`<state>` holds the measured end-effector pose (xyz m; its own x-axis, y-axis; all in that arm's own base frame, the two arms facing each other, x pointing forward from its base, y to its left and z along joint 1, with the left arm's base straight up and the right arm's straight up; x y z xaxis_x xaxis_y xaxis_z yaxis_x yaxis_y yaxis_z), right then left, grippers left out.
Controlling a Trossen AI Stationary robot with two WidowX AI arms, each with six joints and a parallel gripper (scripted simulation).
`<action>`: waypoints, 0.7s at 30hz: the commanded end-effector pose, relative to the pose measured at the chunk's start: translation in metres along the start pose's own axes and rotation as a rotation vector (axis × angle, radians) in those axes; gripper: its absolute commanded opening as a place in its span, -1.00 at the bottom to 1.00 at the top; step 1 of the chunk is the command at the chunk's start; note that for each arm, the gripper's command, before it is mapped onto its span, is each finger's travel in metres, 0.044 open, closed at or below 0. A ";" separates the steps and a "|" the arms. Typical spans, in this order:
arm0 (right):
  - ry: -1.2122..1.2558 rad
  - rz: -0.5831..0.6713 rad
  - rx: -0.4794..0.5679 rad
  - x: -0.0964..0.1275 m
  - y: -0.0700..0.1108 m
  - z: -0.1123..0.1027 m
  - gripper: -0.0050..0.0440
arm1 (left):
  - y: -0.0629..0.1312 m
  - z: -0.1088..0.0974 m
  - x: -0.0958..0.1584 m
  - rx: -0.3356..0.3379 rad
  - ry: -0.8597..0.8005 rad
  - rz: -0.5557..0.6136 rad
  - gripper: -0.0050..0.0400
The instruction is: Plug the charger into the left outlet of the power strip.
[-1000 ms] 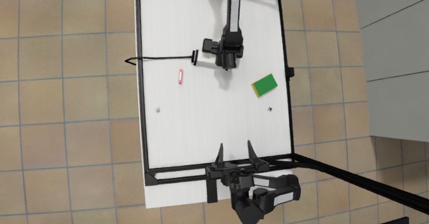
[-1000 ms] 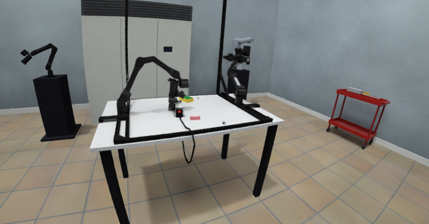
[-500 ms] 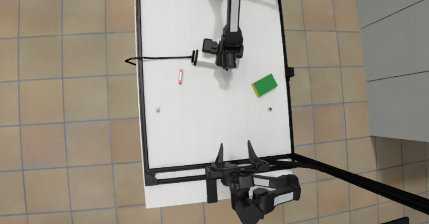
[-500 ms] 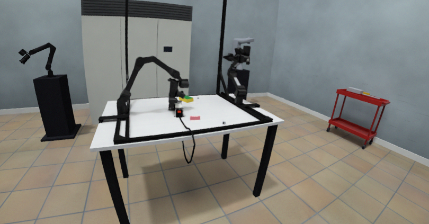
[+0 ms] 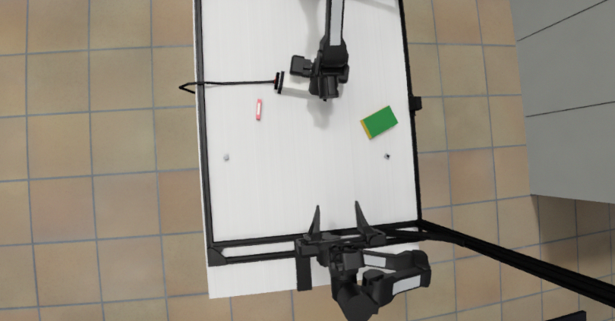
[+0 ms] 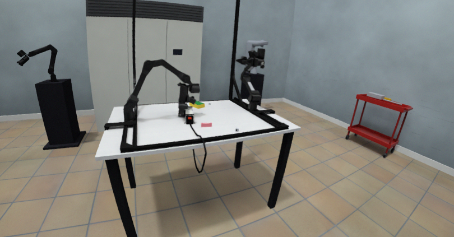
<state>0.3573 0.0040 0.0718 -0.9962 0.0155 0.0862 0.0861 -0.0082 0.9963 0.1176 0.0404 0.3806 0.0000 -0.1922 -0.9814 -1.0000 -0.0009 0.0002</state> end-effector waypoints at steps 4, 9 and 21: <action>-0.001 -0.034 -0.002 0.013 0.009 0.004 0.06 | 0.000 -0.001 -0.002 0.001 -0.006 -0.001 1.00; -0.002 -0.040 -0.002 0.014 0.024 0.004 0.26 | 0.000 -0.001 -0.002 0.001 -0.006 -0.001 1.00; 0.003 -0.039 -0.001 0.017 0.048 0.004 0.84 | 0.000 -0.001 -0.002 0.001 -0.006 -0.001 1.00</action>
<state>0.3434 0.0069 0.1120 -0.9975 0.0136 0.0695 0.0694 -0.0077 0.9976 0.1176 0.0404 0.3806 0.0000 -0.1922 -0.9814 -1.0000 -0.0009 0.0002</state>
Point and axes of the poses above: on each arm, the point midway between the two fingers, 35 mm back from their tips, its own y axis back along the fingers, its own z axis across the jaws, x = y × z, the point moved 4 cm from there along y, back along the fingers, and after that the axes turned 11 degrees about y, right-handed, at the moved point
